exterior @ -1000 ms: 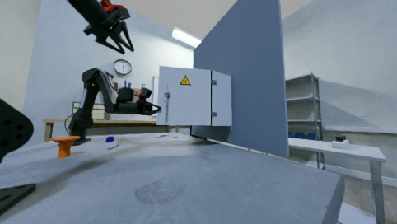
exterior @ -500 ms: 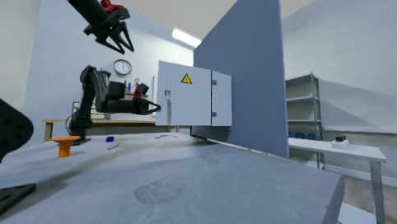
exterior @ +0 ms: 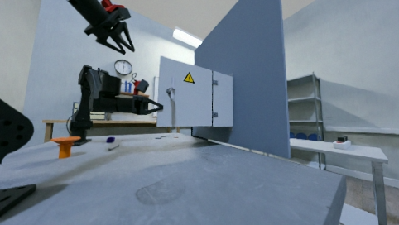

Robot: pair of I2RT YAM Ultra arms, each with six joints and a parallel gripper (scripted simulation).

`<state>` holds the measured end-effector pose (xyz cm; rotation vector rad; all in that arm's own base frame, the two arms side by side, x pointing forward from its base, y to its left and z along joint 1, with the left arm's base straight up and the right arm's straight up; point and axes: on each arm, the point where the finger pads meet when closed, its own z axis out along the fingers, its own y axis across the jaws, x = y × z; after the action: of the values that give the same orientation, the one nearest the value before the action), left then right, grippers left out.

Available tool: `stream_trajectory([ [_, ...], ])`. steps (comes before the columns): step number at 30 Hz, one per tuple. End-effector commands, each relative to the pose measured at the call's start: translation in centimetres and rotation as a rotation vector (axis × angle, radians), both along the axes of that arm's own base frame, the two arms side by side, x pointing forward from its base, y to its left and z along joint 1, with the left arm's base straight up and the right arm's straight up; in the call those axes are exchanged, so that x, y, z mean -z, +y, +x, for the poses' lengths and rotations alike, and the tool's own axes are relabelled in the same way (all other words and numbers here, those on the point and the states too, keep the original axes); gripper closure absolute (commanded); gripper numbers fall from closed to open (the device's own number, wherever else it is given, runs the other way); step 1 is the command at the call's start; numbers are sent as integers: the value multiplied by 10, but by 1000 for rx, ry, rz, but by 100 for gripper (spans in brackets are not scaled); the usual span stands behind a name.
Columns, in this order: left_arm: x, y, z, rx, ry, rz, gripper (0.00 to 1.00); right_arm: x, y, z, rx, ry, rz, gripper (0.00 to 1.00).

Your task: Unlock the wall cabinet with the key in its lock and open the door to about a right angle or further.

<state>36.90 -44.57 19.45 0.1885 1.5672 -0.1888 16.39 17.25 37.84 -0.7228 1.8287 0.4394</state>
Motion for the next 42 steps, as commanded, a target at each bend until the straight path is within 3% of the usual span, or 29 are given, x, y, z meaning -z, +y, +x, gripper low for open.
stream_trajectory([
  [1, -21, 1, 2, -42, -11, -32, 92, -4, -1, 0, 1, -10, 12, 57],
  [9, -21, 2, 3, -44, -12, -27, 92, -4, -1, 0, 1, -10, 12, 57],
  [17, -21, 1, 2, -43, -12, -28, 2, -4, -1, 0, 1, -10, 12, 57],
  [25, -35, 5, 3, -5, -14, -18, 2, -4, -1, 0, 1, -10, 12, 57],
  [31, -64, 4, 1, 122, -38, 32, 2, -4, -1, 0, 1, -10, 12, 57],
  [34, -90, 0, -3, 192, -25, -5, 2, -4, -1, 0, 1, -10, 12, 57],
  [38, -72, 7, -19, 310, 108, 56, 2, -4, -1, 0, 1, -10, 12, 57],
  [42, -72, 18, -25, 344, 155, 82, 2, -4, -1, 0, 1, -10, 12, 57],
])
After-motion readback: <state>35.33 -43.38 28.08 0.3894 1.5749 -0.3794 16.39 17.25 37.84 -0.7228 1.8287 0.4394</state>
